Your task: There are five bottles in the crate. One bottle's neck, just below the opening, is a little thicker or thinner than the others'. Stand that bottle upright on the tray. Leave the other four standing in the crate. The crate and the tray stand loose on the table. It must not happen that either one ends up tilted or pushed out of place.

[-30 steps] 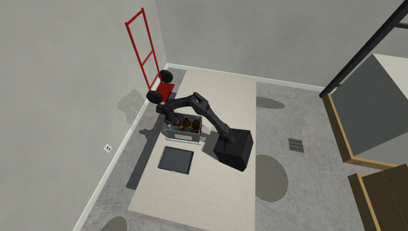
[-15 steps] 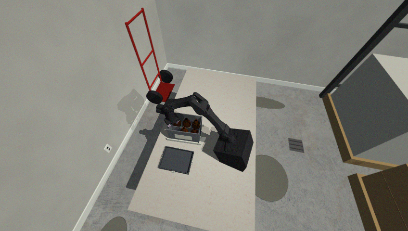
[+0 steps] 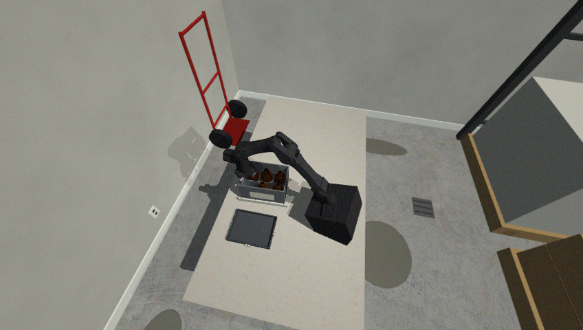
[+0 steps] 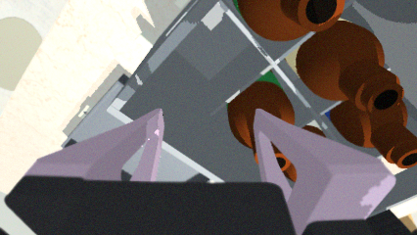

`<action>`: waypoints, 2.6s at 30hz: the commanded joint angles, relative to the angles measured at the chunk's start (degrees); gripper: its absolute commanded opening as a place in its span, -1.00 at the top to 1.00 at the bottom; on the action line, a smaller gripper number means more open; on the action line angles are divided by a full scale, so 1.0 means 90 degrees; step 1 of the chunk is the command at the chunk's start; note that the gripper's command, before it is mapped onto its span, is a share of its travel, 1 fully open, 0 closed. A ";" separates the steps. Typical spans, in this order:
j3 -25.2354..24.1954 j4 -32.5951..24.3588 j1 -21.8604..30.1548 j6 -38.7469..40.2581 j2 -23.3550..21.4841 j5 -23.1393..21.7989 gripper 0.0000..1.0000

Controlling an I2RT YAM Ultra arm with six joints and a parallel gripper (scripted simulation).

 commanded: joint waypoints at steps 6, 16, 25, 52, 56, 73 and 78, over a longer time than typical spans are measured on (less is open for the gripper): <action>-0.0031 0.0085 -0.0051 -0.0051 -0.0042 0.0011 -0.21; 0.0009 0.0075 -0.0027 -0.0056 -0.0026 0.0010 -0.21; 0.0009 0.0075 -0.0027 -0.0054 -0.0025 0.0016 -0.21; 0.0009 0.0075 -0.0027 -0.0054 -0.0025 0.0016 -0.21; 0.0008 0.0076 -0.0028 -0.0054 -0.0025 0.0016 -0.21; -0.0178 0.0205 -0.0050 -0.0062 0.0049 0.0009 -0.21; -0.0172 0.0299 -0.0069 -0.0066 0.0019 0.0004 -0.21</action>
